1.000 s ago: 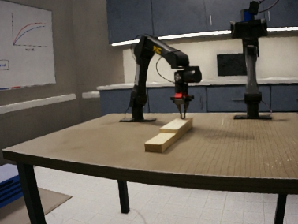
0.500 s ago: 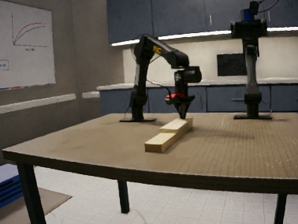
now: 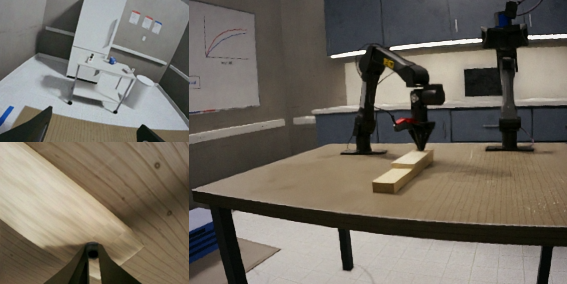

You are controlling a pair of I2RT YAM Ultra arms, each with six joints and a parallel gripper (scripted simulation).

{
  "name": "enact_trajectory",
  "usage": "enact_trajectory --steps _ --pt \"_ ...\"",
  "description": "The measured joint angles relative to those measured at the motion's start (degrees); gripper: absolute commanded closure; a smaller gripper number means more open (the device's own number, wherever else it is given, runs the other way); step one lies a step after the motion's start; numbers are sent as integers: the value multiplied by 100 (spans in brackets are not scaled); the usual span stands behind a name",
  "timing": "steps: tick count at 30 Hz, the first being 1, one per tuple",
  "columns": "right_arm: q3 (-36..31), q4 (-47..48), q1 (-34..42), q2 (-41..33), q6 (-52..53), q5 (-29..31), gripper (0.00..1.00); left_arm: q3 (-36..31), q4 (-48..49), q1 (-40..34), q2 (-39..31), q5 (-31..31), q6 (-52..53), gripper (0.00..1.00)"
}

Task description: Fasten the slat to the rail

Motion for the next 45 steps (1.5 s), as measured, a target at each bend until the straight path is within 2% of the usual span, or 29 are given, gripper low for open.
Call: enact_trajectory --steps 9,32,34,45 --pt "39 -42 0 31 527 0 89 0 0 0 0 0 0 0" --pt "44 -46 0 33 603 0 89 0 0 0 0 0 0 0" --pt "44 -46 0 33 605 -2 66 0 0 0 0 0 0 0" --pt "44 -46 0 33 605 -2 66 0 0 0 0 0 0 0"
